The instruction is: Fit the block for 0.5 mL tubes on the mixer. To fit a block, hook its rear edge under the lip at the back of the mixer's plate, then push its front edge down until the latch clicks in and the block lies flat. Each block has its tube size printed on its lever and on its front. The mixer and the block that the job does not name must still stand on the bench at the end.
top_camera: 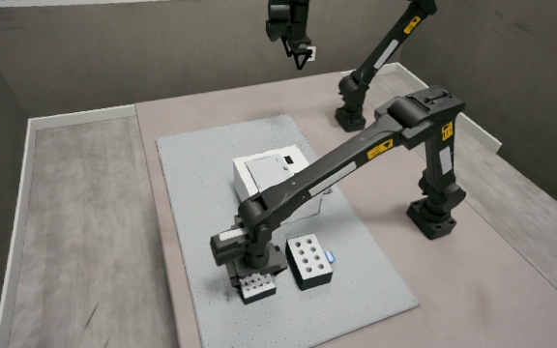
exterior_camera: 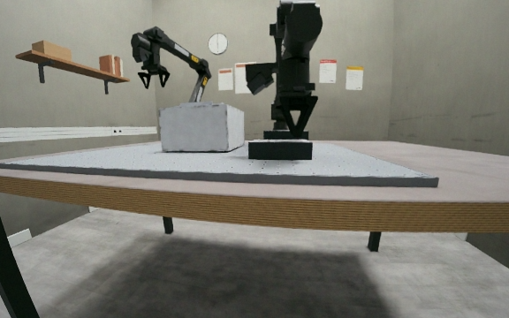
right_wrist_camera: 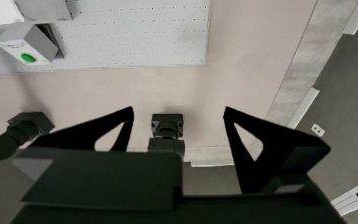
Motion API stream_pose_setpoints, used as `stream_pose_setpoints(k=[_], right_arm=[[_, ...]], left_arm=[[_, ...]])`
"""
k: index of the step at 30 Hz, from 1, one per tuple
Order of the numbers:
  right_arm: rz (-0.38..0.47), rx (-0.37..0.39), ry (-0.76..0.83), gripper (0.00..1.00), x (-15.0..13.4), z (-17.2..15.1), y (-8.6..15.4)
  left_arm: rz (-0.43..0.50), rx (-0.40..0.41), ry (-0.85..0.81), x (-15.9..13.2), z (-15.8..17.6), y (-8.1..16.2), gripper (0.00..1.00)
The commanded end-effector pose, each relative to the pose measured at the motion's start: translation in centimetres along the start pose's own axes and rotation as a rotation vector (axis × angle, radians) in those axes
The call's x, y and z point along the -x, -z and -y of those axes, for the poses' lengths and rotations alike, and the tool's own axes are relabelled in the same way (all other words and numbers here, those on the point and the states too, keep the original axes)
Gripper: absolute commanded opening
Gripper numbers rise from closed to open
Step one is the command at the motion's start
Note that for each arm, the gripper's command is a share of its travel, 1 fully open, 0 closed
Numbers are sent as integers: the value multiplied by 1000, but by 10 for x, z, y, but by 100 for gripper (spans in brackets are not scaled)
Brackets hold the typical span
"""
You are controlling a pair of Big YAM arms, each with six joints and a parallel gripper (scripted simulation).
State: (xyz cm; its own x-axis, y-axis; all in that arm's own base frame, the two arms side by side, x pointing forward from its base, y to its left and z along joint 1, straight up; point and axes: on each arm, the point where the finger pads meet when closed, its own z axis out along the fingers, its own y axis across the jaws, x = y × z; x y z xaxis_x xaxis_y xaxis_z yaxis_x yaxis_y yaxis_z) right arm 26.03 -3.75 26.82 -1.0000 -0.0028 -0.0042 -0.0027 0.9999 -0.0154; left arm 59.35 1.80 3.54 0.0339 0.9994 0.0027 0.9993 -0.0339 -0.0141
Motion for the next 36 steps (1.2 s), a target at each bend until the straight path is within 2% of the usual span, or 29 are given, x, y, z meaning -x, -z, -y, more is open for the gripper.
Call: stream_pose_setpoints(k=[1,6,14,23,36], right_arm=[[64,-10,-7,100,18,5,23],[65,-10,-7,100,19,5,24],[73,-11,-7,100,21,6,28],[80,-12,-7,100,22,6,30],[43,-7,-7,100,14,4,16]], left_arm=[[-5,43,2,-2,-21,16,100],[-5,45,3,-2,-20,6,100],[-3,2,3,-1,-6,-13,100],[-1,-18,4,-1,5,-20,100],[-3,15,6,-3,-11,-12,100]])
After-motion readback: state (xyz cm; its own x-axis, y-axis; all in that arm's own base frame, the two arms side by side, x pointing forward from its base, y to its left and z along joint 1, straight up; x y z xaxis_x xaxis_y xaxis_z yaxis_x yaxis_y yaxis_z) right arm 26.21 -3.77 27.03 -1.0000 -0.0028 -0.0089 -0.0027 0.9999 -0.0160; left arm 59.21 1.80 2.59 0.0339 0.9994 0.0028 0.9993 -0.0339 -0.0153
